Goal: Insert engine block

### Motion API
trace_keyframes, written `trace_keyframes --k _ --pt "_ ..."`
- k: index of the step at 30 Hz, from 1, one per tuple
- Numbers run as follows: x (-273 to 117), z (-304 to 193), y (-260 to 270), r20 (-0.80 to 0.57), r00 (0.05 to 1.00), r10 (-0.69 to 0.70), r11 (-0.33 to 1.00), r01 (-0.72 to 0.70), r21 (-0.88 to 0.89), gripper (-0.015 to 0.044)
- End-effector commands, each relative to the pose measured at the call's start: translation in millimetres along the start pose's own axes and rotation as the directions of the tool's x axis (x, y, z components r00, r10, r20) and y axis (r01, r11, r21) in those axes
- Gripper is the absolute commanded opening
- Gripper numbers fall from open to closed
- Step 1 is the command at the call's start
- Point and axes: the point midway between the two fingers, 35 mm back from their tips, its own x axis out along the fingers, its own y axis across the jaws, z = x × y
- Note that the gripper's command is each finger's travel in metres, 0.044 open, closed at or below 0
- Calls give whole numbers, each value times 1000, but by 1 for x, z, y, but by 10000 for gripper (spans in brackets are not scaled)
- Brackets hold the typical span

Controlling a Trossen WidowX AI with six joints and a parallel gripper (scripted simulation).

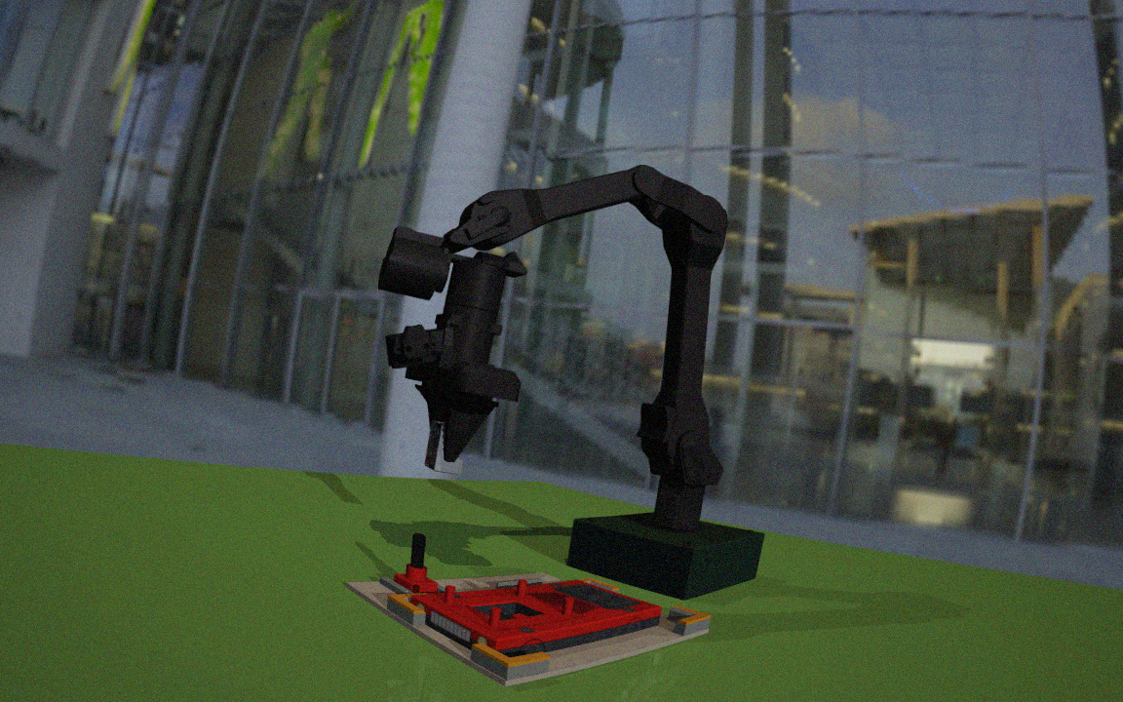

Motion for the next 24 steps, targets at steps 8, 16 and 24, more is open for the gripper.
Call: trace_keyframes --k 8,16,24 --pt "1 -12 1 303 953 4 1000 -6 6 0" --pt "5 -21 1 548 836 2 1000 -6 6 0" --pt "14 -24 0 617 787 0 1000 -3 4 0"
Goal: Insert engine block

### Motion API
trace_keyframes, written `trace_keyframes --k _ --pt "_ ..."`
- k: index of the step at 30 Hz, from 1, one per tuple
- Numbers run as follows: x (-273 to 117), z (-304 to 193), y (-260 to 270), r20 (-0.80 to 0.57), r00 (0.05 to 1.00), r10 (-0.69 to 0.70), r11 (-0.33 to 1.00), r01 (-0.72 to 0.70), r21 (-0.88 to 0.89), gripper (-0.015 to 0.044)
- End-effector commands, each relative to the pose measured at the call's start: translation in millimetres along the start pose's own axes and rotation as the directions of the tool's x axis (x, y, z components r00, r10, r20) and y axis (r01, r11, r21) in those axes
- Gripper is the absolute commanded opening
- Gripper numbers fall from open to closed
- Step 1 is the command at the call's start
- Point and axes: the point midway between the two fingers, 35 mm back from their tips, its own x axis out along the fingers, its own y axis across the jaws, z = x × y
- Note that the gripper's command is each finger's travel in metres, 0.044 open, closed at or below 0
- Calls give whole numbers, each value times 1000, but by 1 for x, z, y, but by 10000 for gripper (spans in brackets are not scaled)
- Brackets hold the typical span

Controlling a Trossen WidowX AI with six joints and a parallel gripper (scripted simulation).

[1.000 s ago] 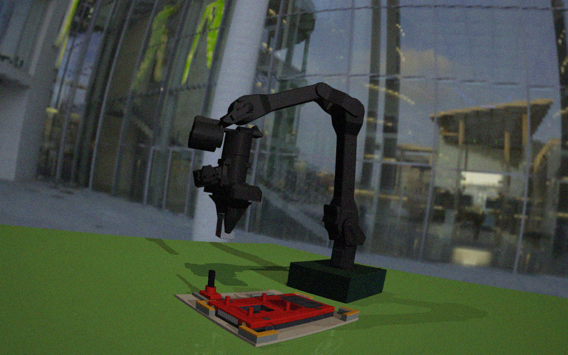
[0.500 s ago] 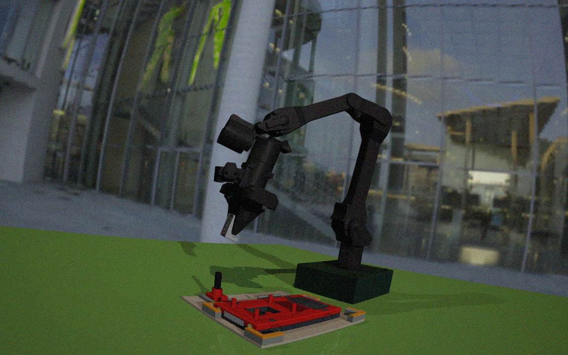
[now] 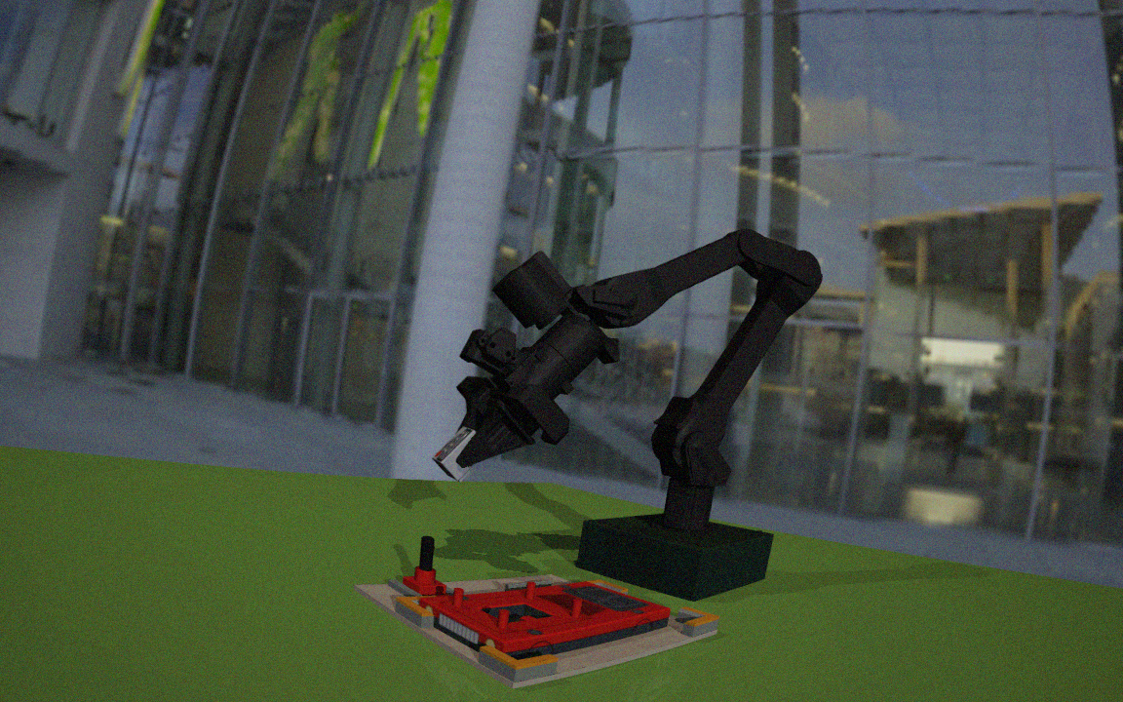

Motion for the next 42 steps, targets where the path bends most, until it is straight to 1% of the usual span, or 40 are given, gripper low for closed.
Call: trace_keyframes --k 1,42 --pt "5 -6 0 27 1000 3 1000 -3 -8 0" --pt "42 -38 0 26 1000 3 1000 -3 -8 0"
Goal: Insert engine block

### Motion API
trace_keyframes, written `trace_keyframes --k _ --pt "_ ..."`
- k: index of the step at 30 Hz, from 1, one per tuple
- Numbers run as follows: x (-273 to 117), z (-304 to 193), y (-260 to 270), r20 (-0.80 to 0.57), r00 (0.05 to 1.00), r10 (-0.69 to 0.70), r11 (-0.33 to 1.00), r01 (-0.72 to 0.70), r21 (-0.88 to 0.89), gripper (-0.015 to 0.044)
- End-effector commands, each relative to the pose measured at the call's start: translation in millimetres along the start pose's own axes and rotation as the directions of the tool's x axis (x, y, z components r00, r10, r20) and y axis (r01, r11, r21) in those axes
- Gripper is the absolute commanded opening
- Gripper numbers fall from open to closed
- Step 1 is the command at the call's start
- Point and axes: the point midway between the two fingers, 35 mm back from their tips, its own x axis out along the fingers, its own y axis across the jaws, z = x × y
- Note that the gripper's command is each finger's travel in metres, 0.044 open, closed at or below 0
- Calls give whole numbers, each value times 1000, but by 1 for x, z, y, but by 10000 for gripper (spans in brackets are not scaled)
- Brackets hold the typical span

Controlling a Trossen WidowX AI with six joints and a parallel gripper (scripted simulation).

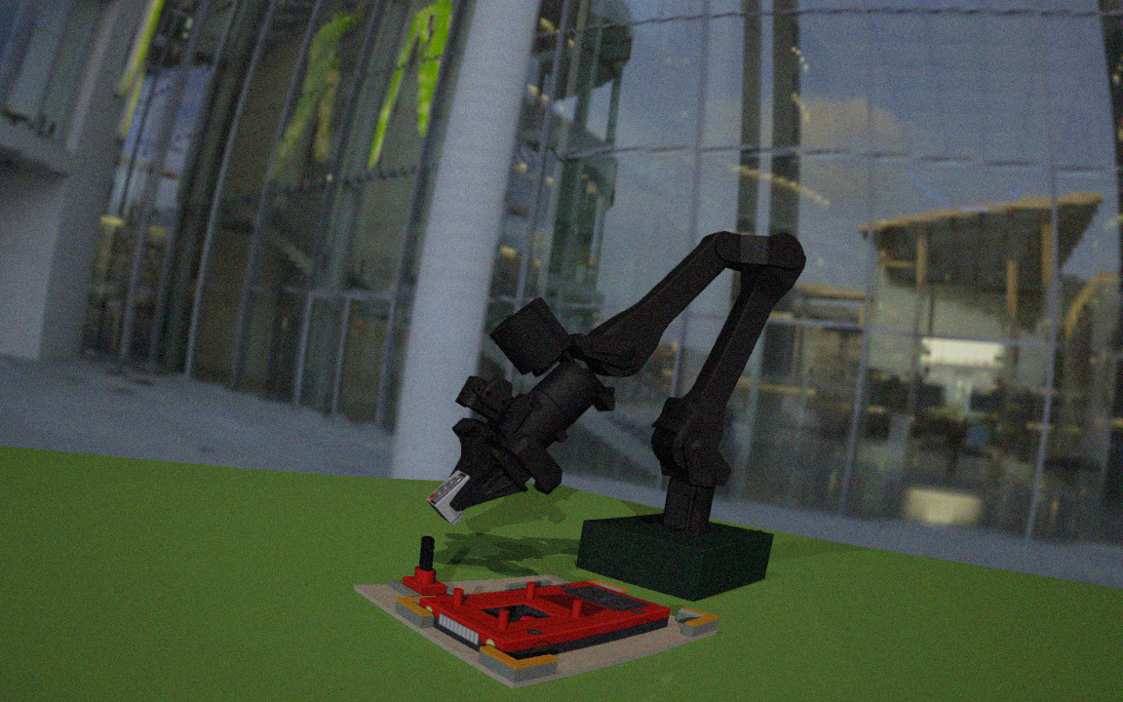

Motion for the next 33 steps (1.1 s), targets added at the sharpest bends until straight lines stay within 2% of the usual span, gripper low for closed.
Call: trace_keyframes --k 1,33 --pt "5 -8 1 -11 1000 6 1000 -6 -5 0" --pt "35 -36 1 -12 1000 6 1000 -6 -5 0"
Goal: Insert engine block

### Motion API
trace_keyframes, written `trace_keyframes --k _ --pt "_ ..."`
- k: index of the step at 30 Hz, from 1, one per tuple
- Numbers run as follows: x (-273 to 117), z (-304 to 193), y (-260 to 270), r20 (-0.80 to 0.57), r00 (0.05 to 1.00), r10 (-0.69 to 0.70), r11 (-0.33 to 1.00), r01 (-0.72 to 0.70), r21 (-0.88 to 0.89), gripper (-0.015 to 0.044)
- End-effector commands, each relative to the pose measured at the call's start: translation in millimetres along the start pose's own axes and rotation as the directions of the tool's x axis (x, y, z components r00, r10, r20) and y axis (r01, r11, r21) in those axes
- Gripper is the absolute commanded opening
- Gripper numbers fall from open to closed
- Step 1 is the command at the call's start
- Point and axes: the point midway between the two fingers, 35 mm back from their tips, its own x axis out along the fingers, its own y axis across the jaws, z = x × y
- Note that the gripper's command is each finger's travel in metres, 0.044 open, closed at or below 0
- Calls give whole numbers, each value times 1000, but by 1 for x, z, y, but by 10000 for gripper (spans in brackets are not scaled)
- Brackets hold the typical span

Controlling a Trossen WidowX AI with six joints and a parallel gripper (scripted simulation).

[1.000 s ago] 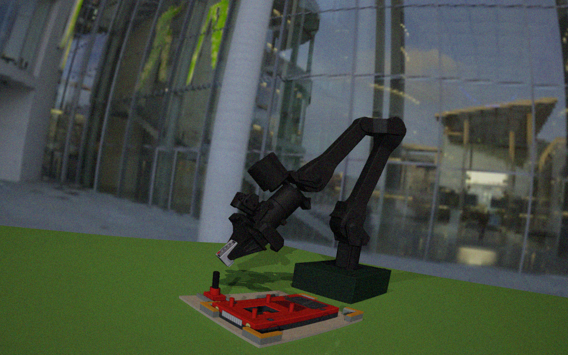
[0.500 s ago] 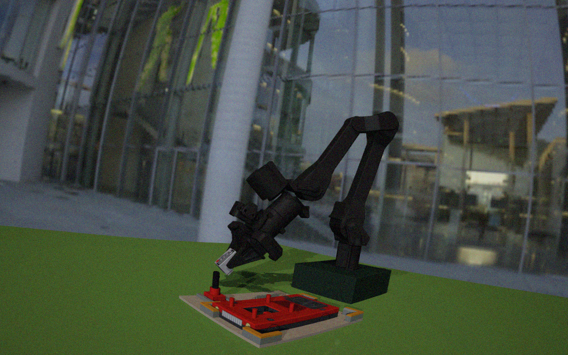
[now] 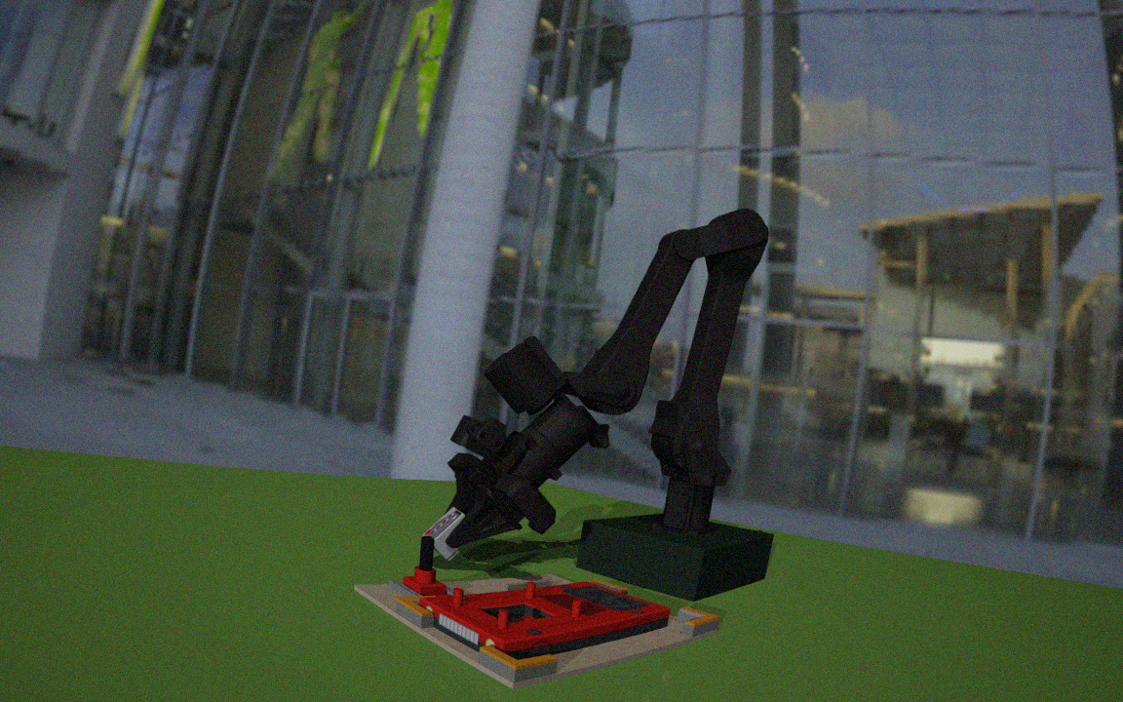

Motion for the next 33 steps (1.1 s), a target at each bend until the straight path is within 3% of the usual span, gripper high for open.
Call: trace_keyframes --k 1,14,30,33 --pt "4 -8 1 -11 1000 6 1000 -6 -5 0" --pt "12 -12 1 -11 1000 6 1000 -6 -5 0" --pt "11 -8 0 8 1000 1 1000 -1 -1 420" --pt "11 -8 0 8 1000 1 1000 -1 -1 440"
